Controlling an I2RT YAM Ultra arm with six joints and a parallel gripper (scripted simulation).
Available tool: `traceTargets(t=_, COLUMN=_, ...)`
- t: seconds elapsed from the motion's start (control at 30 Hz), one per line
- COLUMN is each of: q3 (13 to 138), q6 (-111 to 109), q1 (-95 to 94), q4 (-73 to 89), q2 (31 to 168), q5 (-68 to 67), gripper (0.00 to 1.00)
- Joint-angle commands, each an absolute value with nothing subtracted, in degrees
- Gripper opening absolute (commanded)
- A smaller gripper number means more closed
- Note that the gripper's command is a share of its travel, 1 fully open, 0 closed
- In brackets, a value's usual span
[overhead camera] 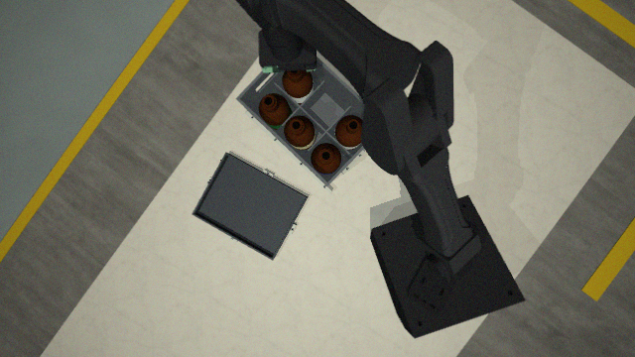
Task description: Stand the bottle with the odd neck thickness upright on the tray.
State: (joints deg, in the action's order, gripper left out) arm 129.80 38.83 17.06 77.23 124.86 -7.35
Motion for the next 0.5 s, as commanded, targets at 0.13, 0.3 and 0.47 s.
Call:
traceTargets(t=0.13, q3=129.2, q6=38.6, q1=17.1, q4=76.3, q2=122.1, q5=-7.7, gripper=0.61)
traceTargets(t=0.3, q3=129.2, q6=38.6, q1=17.1, q4=76.3, q2=122.1, q5=-7.7, gripper=0.61)
traceTargets(t=0.47, q3=129.9, q6=38.5, q1=17.1, q4=76.3, q2=122.0, q5=-7.7, gripper=0.61)
